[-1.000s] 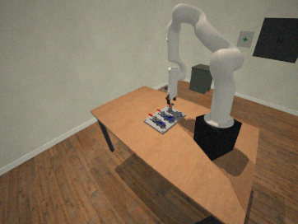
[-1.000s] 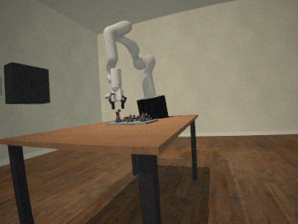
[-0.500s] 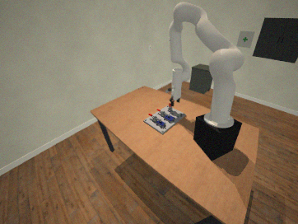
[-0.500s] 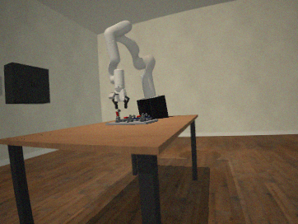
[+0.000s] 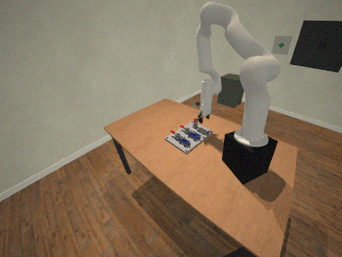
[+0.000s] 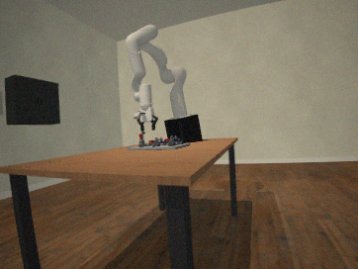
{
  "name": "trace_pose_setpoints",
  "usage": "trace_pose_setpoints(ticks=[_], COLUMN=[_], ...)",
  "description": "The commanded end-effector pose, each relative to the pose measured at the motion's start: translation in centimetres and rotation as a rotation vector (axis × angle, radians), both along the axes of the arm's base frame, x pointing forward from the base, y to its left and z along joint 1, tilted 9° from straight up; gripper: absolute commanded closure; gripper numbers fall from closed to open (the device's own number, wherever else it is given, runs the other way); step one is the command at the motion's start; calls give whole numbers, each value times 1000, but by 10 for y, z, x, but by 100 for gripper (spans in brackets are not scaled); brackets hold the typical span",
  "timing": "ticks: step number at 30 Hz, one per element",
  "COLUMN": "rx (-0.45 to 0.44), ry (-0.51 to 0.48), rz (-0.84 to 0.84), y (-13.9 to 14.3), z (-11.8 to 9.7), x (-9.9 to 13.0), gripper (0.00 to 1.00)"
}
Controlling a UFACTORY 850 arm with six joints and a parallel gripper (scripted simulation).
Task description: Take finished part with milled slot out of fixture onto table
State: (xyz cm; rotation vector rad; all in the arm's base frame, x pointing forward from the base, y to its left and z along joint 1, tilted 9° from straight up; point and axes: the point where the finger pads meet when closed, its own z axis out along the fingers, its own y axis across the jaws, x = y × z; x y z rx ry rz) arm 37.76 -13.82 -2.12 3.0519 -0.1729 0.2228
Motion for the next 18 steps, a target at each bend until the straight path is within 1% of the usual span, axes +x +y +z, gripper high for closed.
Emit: trace_pose_setpoints(ticks=[1,12,18], rx=[0,0,0], ry=[-1,-1,-1], rz=[0,0,0], y=[0,-1,-2], z=[0,-10,-26], x=[0,1,3], gripper=[0,0,0])
